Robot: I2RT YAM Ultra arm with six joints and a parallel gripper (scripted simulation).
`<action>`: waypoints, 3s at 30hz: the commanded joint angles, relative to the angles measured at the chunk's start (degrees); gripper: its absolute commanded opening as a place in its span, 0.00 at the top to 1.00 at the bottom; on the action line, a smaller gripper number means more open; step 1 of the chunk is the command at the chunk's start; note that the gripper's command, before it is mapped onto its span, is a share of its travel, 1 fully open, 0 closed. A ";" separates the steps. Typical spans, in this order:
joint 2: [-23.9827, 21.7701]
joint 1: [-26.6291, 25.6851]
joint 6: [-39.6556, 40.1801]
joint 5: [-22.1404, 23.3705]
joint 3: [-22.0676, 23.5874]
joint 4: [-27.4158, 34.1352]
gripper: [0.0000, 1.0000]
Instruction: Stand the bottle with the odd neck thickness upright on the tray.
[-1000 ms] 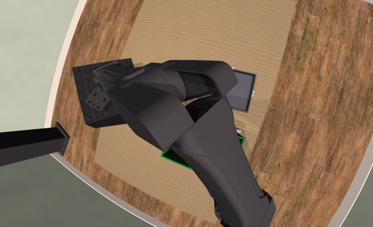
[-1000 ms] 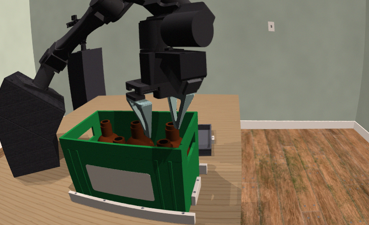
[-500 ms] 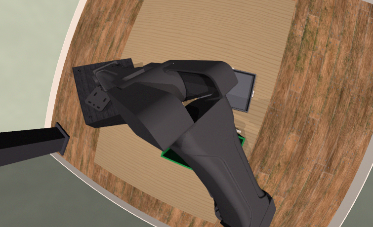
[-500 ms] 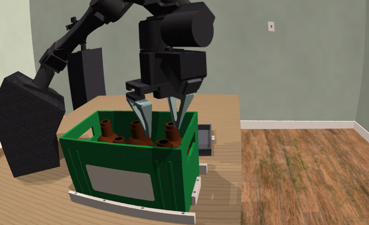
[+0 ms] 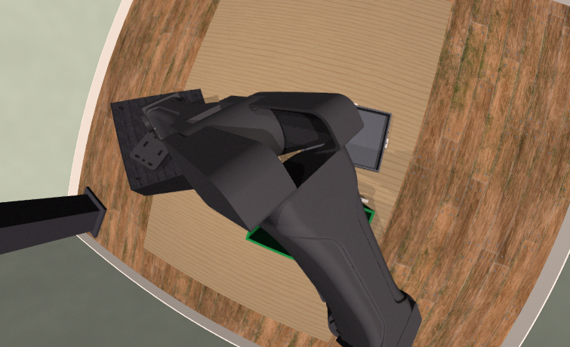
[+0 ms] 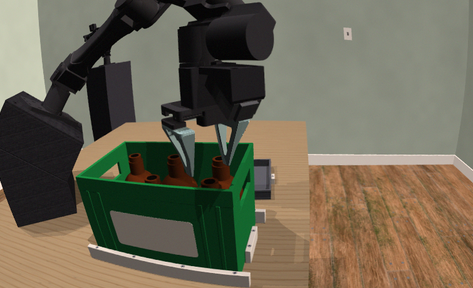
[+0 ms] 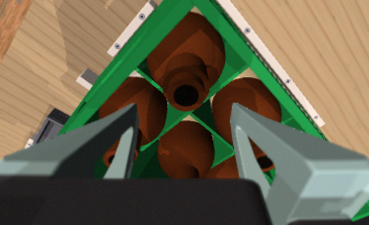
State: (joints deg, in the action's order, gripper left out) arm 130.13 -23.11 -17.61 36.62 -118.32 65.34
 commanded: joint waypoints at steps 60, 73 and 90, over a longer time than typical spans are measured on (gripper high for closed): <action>-0.70 -1.29 0.44 -0.21 -1.25 -0.03 0.39; 0.99 -1.26 0.26 -0.21 -1.83 0.81 0.39; 1.04 -1.25 0.23 -0.22 -1.95 0.66 0.39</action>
State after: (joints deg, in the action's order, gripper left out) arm 130.50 -23.11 -17.56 36.60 -118.30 65.56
